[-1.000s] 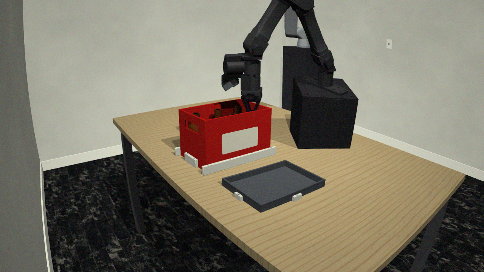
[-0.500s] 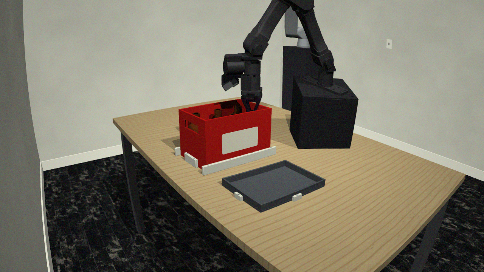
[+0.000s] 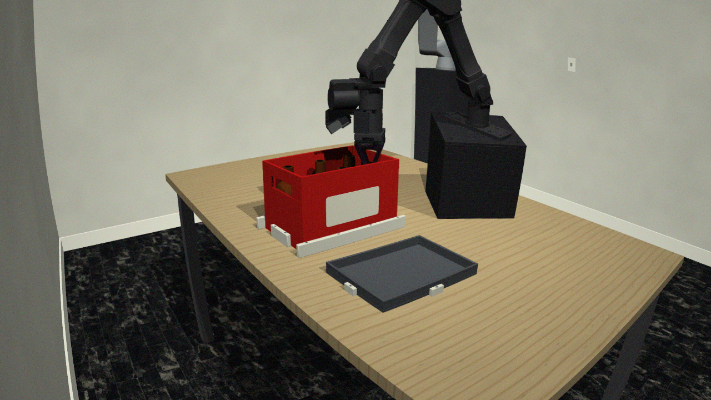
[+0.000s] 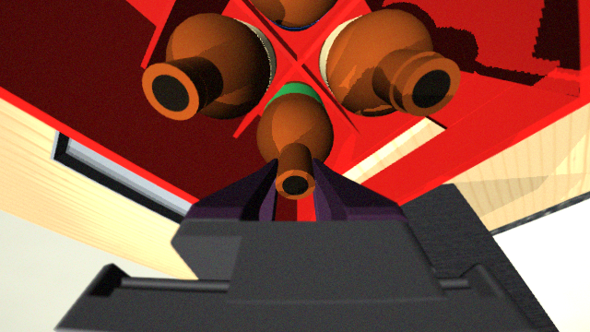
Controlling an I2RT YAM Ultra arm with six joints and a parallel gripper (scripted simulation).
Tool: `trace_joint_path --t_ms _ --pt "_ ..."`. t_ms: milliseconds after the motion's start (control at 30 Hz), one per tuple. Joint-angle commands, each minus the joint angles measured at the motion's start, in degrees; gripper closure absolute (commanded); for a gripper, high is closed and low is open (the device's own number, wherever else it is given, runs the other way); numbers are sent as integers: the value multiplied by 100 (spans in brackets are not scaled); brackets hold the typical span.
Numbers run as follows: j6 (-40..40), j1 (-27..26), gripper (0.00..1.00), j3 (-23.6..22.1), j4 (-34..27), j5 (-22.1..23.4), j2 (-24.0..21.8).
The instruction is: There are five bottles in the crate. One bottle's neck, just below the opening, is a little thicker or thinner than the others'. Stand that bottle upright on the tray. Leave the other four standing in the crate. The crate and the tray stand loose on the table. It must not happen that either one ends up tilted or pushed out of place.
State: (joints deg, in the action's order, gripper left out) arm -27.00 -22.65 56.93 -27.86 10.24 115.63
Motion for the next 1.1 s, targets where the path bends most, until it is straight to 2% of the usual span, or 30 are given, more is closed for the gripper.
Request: trace_joint_path --t_ms 0,533,567,1067 --pt "-20 12 100 -78 57 -51 -28" --pt "-20 12 100 -78 57 -51 -28" --pt "-20 12 39 -78 57 -51 -28" --pt "-19 12 39 -78 44 -51 -28"
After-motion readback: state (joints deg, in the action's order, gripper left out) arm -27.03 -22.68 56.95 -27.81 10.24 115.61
